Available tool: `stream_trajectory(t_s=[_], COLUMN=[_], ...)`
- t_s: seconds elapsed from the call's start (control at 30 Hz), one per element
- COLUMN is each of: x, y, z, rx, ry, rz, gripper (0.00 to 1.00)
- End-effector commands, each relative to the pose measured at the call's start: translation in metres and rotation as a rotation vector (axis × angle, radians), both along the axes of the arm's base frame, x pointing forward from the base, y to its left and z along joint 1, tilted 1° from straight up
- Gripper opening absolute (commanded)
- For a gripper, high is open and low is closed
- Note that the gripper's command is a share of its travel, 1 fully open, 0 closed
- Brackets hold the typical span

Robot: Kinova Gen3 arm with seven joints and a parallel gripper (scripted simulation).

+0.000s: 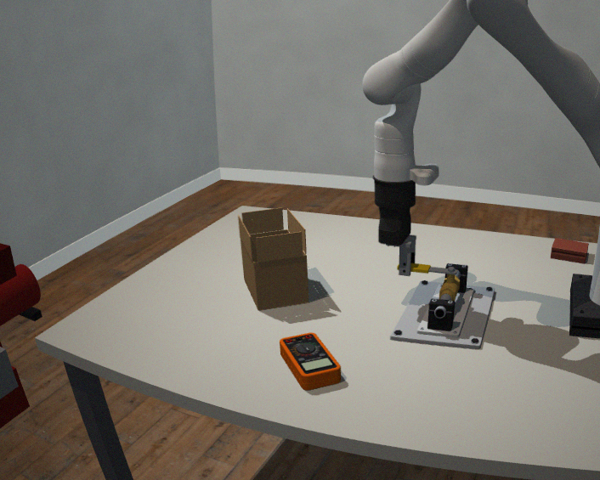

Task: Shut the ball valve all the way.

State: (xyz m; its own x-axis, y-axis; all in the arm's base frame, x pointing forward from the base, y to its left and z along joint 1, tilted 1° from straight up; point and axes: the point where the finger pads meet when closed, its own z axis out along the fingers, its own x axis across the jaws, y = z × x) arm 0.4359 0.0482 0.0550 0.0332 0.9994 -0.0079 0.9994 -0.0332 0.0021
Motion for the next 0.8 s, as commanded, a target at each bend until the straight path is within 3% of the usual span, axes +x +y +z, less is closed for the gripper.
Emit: stream_trajectory(t_s=[0.0,0.63,0.67,0.77], x=[0.0002,0.0002,0.0002,0.0002], y=[-0.0019,-0.0019,-0.0019,-0.0019], z=[0.0006,0.0006,0.0006,0.0006], rx=[-0.003,-0.003,-0.003,-0.003], ry=[-0.001,-0.001,-0.001,-0.001], rz=[-0.002,-0.002,-0.002,-0.002], gripper=[0.0,0.0,1.0,1.0])
